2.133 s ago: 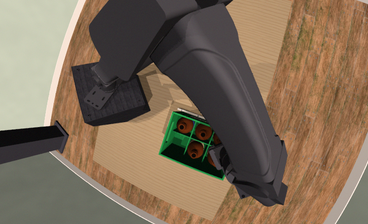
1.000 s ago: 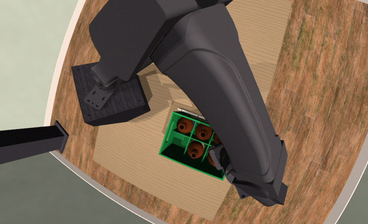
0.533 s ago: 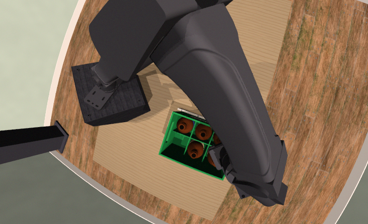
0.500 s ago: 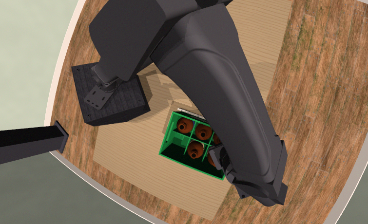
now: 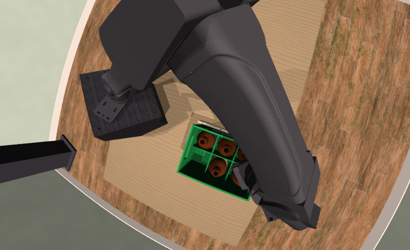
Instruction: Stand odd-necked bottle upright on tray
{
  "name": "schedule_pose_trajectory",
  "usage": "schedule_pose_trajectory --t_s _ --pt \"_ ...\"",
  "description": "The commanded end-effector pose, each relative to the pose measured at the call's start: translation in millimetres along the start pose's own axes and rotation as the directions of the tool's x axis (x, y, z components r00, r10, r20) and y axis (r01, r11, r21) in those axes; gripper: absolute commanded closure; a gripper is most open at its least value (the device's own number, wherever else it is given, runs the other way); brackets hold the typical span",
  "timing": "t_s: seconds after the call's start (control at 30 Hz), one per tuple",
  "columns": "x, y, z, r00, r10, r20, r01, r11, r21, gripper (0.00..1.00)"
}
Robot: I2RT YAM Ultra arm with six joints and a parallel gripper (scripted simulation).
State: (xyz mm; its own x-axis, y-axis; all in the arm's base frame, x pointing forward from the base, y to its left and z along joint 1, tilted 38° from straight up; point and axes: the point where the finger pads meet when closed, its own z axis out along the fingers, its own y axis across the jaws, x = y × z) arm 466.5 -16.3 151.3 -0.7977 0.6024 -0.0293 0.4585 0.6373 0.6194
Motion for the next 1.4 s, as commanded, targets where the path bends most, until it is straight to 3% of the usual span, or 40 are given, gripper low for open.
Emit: schedule_pose_trajectory --t_s 0.0,0.3,0.47,0.63,0.8,0.93,1.0,1.17,1.37 --pt "-12.2 2.0 -13.7 0.999 -0.009 0.044 0.01 1.0 -0.01 0.39" --pt "-6.1 -11.7 5.2 1.0 0.025 0.009 -0.025 1.0 0.01 0.39" --pt "-9.5 3.8 -3.3 0.999 -0.01 0.039 0.01 1.0 -0.009 0.39" --pt "-6.3 -10.3 11.7 1.0 0.021 0.011 -0.021 1.0 0.009 0.39" --pt "-7.0 -1.1 12.8 1.0 0.001 0.023 -0.001 1.0 -0.001 0.39" --pt "-4.2 -8.8 19.3 1.0 0.017 0.009 -0.018 1.0 0.008 0.39" --pt "-15.5 -0.9 11.7 0.999 0.002 0.043 -0.002 1.0 -0.007 0.39" --pt "-5.4 -6.7 27.5 1.0 0.013 0.01 -0.013 1.0 0.007 0.39" --pt "-9.5 -1.4 25.3 1.0 0.003 0.03 -0.002 1.0 -0.003 0.39"
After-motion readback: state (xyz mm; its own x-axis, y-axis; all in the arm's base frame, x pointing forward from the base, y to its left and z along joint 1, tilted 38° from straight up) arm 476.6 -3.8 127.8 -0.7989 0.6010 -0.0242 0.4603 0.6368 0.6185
